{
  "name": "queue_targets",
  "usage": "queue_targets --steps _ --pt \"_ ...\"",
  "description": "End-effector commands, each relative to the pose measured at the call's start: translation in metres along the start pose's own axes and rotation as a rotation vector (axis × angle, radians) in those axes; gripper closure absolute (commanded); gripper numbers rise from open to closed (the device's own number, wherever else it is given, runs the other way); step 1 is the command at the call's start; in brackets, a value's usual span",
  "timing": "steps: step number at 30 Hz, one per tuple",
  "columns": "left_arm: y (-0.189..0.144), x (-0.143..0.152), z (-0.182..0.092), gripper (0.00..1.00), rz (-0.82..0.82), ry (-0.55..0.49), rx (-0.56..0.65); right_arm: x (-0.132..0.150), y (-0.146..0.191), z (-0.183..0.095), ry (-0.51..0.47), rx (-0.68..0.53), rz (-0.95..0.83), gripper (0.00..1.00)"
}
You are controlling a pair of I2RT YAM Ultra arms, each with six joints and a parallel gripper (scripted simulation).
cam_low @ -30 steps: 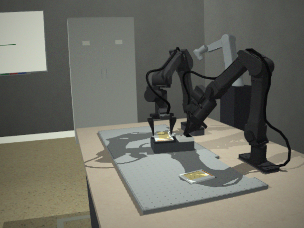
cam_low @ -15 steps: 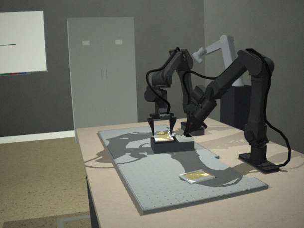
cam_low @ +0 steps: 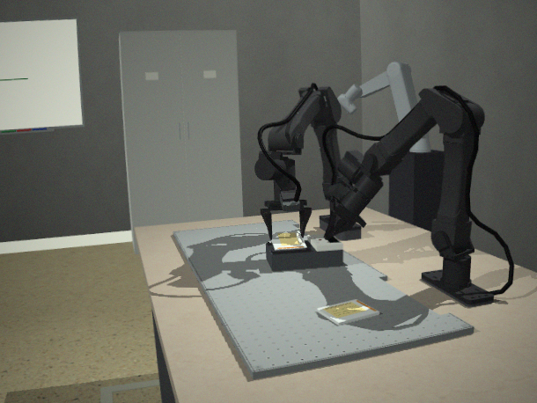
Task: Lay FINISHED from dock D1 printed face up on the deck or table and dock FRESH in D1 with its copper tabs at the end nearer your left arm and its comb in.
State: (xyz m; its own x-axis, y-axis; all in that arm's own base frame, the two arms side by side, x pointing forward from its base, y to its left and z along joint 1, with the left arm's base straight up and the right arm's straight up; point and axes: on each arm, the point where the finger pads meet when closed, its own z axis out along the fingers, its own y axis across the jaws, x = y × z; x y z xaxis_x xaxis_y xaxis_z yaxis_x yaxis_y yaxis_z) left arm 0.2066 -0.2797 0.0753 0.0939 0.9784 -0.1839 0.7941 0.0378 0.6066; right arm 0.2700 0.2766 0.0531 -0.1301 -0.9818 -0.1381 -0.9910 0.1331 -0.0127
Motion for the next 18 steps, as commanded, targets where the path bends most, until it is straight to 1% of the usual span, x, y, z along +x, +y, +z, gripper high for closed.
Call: queue_targets --steps 1,18 --pt "-0.0583 0.0372 0.0116 1.0 0.093 0.099 0.208 -0.0107 0.0007 0.0046 -0.03 -0.001 -0.009 1.0" --pt "-0.0583 0.0372 0.0116 1.0 0.093 0.099 0.208 -0.0126 0.0007 0.0052 -0.03 -0.001 -0.009 1.0"
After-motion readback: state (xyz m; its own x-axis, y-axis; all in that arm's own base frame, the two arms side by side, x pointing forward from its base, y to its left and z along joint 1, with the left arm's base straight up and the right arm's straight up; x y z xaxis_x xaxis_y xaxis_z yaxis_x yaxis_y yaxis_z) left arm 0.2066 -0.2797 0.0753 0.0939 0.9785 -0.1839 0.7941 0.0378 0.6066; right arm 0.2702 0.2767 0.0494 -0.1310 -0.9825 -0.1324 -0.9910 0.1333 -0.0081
